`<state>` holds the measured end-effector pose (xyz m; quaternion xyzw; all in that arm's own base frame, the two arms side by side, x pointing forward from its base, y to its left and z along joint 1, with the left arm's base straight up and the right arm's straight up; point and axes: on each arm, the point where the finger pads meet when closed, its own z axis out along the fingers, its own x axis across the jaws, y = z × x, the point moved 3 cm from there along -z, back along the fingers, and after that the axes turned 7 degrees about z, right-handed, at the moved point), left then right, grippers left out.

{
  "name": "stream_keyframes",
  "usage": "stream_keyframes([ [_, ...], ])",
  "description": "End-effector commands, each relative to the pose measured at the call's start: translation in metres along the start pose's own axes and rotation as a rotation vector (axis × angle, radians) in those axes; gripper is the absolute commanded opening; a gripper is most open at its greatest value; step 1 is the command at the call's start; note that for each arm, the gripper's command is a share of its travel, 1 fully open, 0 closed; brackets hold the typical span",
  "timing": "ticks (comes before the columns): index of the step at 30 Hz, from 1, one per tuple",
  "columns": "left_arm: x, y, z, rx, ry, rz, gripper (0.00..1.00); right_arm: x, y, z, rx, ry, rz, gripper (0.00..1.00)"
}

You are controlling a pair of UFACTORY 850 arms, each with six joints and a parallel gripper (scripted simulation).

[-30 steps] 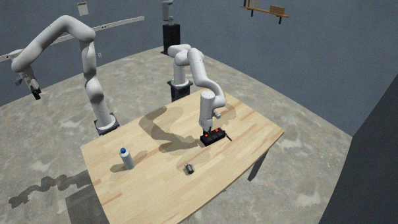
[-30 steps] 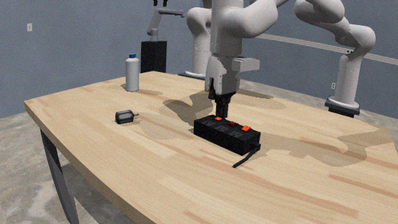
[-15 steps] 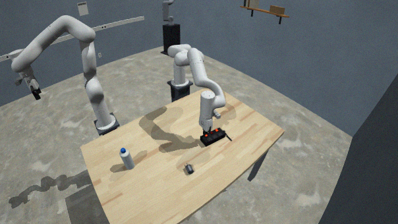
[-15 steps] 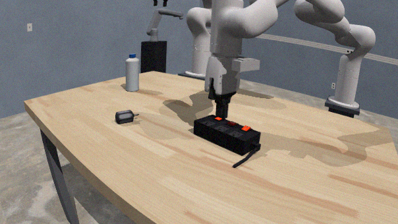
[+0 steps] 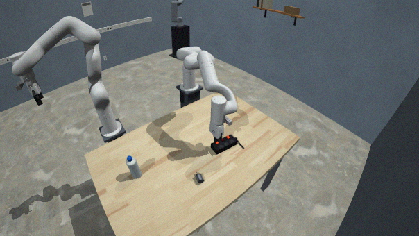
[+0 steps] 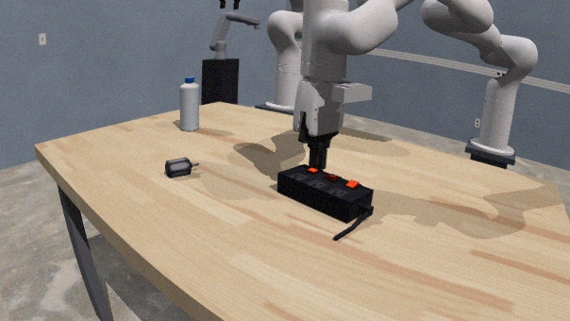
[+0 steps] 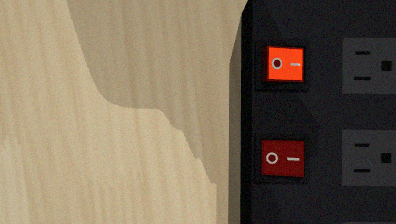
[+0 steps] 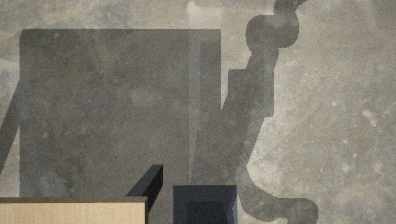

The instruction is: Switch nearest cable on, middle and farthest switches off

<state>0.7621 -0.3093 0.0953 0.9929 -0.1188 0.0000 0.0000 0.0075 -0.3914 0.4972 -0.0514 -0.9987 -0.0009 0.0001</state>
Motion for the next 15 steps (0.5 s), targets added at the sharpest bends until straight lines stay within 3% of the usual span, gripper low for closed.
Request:
stream_keyframes([
  [1, 0.0007, 0.0001, -0.0013, 0.000, 0.002, 0.000, 0.00, 0.0000, -0.0003, -0.0008, 0.002, 0.000, 0.000, 1.00],
  [15, 0.0007, 0.0001, -0.0024, 0.000, 0.002, 0.000, 0.00, 0.0000, -0.0003, -0.0008, 0.002, 0.000, 0.000, 1.00],
])
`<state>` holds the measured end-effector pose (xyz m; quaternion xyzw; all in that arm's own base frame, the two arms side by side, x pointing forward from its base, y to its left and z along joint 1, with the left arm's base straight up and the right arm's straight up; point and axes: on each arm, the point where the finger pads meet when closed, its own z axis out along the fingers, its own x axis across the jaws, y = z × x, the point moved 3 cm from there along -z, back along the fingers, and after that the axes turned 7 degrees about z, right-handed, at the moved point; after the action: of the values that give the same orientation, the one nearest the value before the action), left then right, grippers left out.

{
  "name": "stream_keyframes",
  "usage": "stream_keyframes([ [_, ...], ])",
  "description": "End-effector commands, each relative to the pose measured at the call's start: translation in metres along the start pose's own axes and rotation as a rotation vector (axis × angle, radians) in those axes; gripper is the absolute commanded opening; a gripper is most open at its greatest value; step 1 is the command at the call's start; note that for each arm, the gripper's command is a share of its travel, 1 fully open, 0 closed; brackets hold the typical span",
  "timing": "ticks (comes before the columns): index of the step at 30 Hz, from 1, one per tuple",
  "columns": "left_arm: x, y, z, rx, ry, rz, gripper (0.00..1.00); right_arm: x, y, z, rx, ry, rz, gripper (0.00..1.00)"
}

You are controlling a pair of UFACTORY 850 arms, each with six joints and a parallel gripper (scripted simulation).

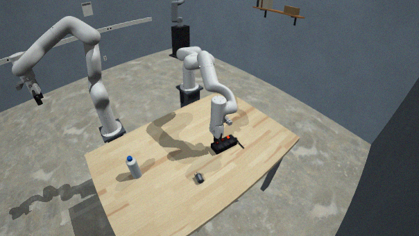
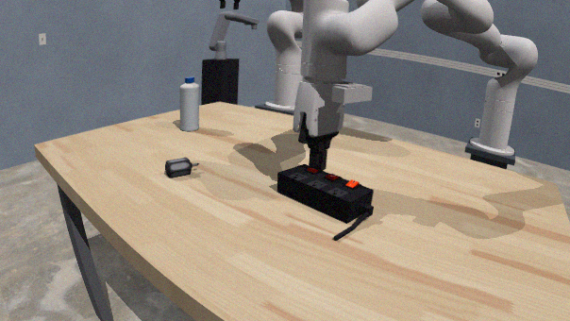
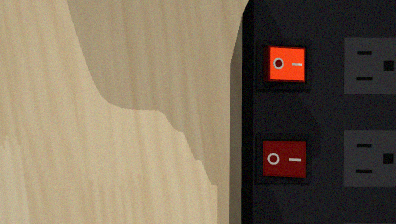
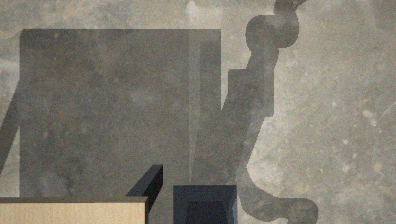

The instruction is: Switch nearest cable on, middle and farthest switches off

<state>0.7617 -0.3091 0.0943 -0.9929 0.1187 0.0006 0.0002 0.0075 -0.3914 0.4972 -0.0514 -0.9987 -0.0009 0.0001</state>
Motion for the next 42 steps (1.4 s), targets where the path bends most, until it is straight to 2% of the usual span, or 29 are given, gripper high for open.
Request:
stream_keyframes([
  [1, 0.001, 0.000, -0.004, 0.000, 0.003, 0.000, 0.00, 0.000, 0.000, -0.001, 0.002, 0.000, 0.000, 1.00],
  [5, 0.001, 0.000, -0.007, 0.000, 0.003, 0.000, 0.00, 0.000, 0.000, -0.001, 0.002, 0.000, 0.000, 1.00],
  [18, 0.001, 0.000, -0.038, 0.000, 0.003, 0.000, 0.00, 0.000, 0.000, -0.001, 0.002, 0.000, 0.000, 1.00],
  [41, 0.001, 0.000, -0.039, 0.000, 0.003, 0.000, 0.00, 0.000, 0.000, -0.001, 0.002, 0.000, 0.000, 1.00],
  [42, 0.001, 0.000, -0.039, 0.000, 0.003, 0.000, 1.00, 0.000, 0.000, -0.001, 0.002, 0.000, 0.000, 1.00],
])
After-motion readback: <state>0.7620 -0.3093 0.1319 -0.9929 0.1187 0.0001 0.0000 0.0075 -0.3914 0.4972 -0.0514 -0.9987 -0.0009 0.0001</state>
